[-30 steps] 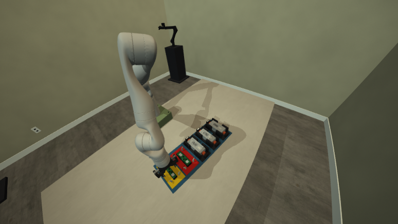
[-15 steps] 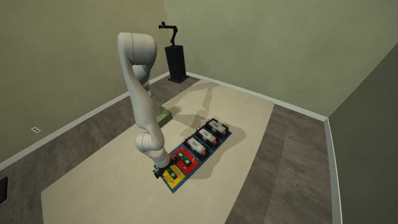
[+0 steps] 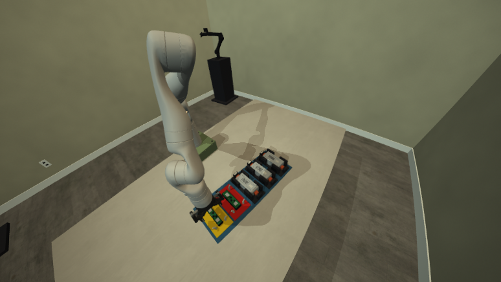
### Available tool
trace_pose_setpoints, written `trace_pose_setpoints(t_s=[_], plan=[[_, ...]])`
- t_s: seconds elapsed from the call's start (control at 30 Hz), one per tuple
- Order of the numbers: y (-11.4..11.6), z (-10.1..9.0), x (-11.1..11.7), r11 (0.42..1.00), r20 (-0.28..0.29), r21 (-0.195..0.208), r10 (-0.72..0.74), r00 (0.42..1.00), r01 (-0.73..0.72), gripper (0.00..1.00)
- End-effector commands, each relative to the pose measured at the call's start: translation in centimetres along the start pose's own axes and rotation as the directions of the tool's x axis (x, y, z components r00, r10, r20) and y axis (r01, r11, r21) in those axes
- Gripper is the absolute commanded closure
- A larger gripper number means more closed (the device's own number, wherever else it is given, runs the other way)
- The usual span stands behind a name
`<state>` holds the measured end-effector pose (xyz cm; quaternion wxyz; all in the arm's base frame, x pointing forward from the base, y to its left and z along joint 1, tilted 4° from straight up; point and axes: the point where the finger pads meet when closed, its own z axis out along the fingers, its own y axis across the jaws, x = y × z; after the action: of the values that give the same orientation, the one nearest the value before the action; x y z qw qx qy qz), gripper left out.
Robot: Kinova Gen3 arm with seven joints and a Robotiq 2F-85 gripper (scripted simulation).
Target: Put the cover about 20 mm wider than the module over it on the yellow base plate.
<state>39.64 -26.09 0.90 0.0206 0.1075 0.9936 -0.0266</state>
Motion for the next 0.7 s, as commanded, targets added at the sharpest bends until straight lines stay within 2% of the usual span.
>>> trace_pose_setpoints(t_s=[0.0,0.07,0.3,0.63,0.67], plan=[[0.0,-2.0,-0.1,1.000,0.001,0.001,0.000,1.000,0.000,0.00],[0.0,-3.2,-0.1,1.000,0.001,0.001,0.000,1.000,0.000,0.00],[0.0,-3.2,-0.1,1.000,0.001,0.001,0.000,1.000,0.000,0.00],[0.0,-9.2,-0.1,1.000,0.001,0.001,0.000,1.000,0.000,0.00],[0.0,-9.2,-0.1,1.000,0.001,0.001,0.000,1.000,0.000,0.00]])
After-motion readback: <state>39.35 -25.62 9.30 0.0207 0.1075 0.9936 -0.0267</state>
